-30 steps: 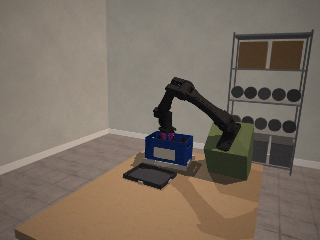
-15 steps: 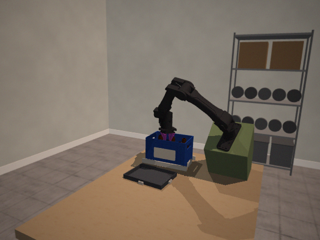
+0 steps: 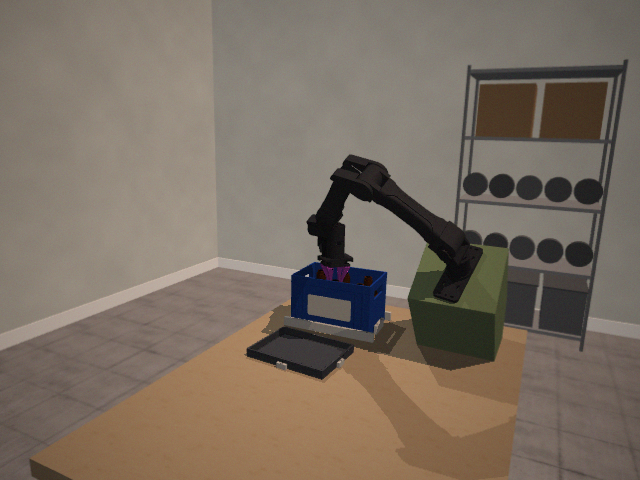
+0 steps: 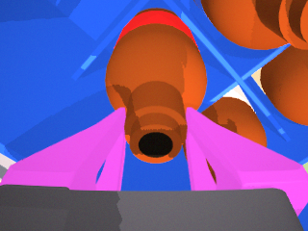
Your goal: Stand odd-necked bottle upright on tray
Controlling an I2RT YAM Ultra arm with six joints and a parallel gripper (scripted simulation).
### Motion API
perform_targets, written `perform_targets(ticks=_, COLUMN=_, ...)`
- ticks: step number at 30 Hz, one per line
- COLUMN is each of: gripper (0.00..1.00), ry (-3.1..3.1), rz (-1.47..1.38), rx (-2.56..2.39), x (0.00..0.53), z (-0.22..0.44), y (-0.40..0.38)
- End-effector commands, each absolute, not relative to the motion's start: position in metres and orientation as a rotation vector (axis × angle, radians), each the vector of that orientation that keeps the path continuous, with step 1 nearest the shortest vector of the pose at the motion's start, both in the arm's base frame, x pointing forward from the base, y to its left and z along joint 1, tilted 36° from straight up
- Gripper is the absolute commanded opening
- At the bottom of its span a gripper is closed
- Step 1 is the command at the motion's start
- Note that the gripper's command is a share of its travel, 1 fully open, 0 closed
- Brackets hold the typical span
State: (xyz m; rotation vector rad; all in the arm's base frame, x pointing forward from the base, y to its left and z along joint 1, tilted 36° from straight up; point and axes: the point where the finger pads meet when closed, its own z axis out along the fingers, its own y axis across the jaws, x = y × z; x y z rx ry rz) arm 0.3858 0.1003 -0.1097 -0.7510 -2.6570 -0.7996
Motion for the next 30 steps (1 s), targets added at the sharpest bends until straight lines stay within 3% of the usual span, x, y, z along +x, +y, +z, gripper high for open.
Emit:
perform_targets(ticks=1, gripper=0.0, ry=-2.671, rz=-0.816, rx=-0.768, x=0.3917, z=-0.1028, y=0.0963)
perform_targets(ticks=22, gripper=0.0, ry=-2.671, rz=-0.816, rx=-0.768, x=0.3917, z=-0.1028, y=0.0963)
perform_targets(ticks=23, gripper=0.61, ry=-2.671, rz=-0.816, rx=-0.768, x=0.3917, z=-0.1028, y=0.0963)
perform_targets(ticks=30, gripper=0.61, ry=-2.672, rz=-0.815, rx=-0.769, x=0.3918, z=-0.1028, y=0.0957)
